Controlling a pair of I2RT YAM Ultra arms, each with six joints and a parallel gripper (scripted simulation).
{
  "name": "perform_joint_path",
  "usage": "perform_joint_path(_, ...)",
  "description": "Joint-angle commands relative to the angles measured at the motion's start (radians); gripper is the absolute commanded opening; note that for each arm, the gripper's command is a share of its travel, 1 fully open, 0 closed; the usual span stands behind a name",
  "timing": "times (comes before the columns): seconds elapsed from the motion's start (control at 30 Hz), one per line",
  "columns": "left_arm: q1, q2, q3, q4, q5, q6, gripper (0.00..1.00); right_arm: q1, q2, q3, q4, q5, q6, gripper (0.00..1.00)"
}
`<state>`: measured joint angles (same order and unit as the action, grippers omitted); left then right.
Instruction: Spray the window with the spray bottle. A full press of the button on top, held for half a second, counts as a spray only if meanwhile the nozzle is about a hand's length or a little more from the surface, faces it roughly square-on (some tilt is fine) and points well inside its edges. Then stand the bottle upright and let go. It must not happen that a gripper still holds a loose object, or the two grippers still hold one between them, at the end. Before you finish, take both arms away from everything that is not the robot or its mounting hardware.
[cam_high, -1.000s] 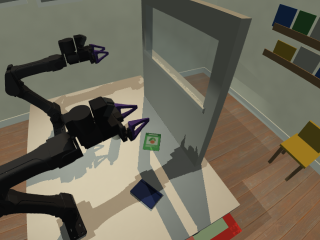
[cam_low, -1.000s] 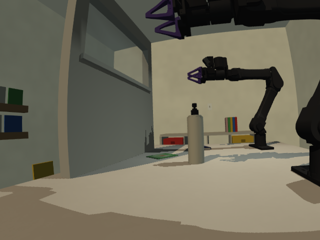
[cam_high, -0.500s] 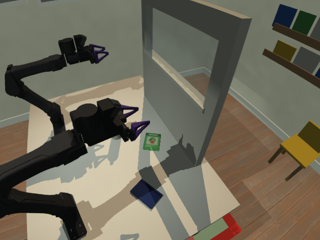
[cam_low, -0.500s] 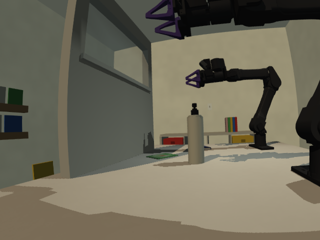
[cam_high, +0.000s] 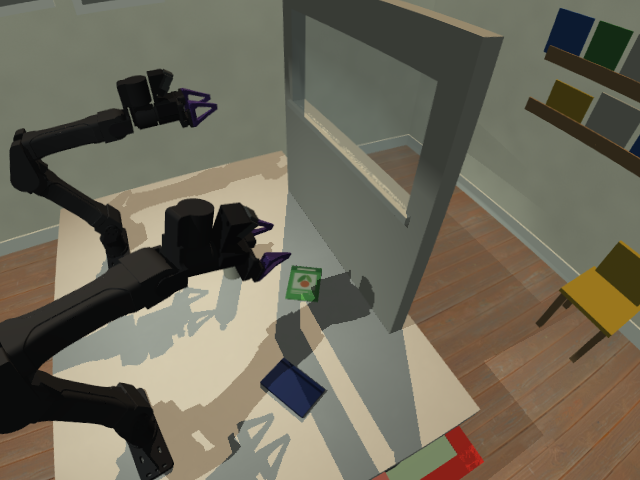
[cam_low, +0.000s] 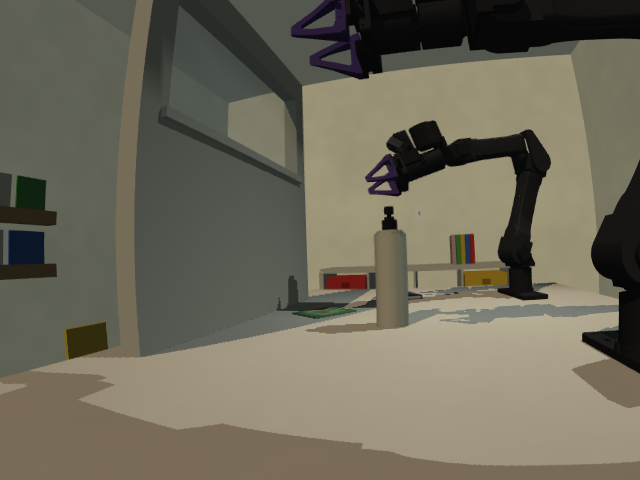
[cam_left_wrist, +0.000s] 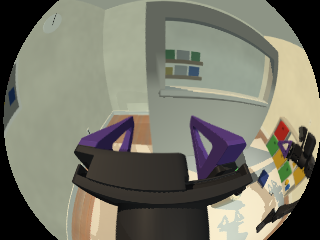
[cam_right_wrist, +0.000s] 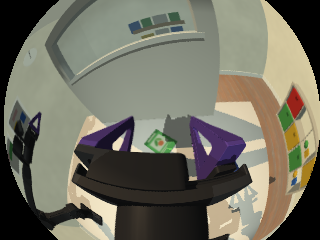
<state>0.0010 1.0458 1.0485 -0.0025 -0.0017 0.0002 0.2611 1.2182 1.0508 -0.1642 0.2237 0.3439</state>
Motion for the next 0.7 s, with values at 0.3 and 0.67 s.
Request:
perform_joint_path(0.3, 0.001, 0.011, 0.015, -0.008, 0.001, 0.004, 0.75, 0.159, 0.116, 0.032, -0.157, 0.174, 0.259, 0.74)
perform_joint_path(0.67, 0.001, 0.011, 0.015, -0.008, 0.001, 0.004, 0.75, 0.332, 0.229, 0.037, -0.273, 0.332, 0.489, 0.74)
